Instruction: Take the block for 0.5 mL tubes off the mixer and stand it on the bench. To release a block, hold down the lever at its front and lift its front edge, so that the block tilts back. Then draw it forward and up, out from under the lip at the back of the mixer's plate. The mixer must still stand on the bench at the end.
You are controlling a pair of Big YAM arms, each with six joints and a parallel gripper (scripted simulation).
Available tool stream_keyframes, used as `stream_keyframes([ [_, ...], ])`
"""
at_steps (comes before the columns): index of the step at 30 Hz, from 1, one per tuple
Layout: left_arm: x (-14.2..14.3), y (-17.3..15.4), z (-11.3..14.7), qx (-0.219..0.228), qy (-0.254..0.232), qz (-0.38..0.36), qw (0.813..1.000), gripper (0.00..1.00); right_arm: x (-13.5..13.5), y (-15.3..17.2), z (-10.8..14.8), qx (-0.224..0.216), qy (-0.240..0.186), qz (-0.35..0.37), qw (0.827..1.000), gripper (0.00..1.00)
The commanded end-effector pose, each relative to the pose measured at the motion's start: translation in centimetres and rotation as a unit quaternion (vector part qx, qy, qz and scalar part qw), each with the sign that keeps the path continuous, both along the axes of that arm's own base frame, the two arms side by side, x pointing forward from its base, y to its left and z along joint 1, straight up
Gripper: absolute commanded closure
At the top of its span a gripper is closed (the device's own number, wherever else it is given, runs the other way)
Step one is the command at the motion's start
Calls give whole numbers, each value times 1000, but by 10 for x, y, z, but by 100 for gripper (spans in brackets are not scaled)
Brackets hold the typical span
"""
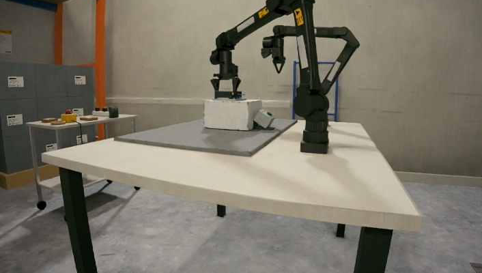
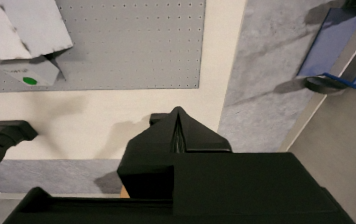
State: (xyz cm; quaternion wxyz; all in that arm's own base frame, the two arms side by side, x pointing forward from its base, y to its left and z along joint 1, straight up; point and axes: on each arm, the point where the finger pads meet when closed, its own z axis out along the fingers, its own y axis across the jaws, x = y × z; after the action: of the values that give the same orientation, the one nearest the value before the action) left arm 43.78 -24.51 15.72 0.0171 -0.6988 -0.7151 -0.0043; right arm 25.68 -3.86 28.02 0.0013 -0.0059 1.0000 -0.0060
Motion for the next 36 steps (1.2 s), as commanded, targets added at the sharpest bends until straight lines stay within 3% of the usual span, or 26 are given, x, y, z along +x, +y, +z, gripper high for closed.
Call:
stream_keyframes([
  [1, 5, -8, 25, -16, -25, -9, 1000, 100, 4, 0, 5, 0, -2, -5, 1000, 100],
  [9, 5, -8, 25, -16, -25, -9, 1000, 100, 4, 0, 5, 0, -1, -5, 1000, 100],
  [26, 5, -8, 25, -16, -25, -9, 1000, 100, -9, 87, 1, 6, -188, -4, 982, 100],
  [31, 5, -8, 25, -16, -25, -9, 1000, 100, -9, 97, 2, 5, -210, -9, 978, 100],
  [36, 5, -8, 25, -16, -25, -9, 1000, 100, -18, 129, 6, 20, -274, -1, 961, 100],
])
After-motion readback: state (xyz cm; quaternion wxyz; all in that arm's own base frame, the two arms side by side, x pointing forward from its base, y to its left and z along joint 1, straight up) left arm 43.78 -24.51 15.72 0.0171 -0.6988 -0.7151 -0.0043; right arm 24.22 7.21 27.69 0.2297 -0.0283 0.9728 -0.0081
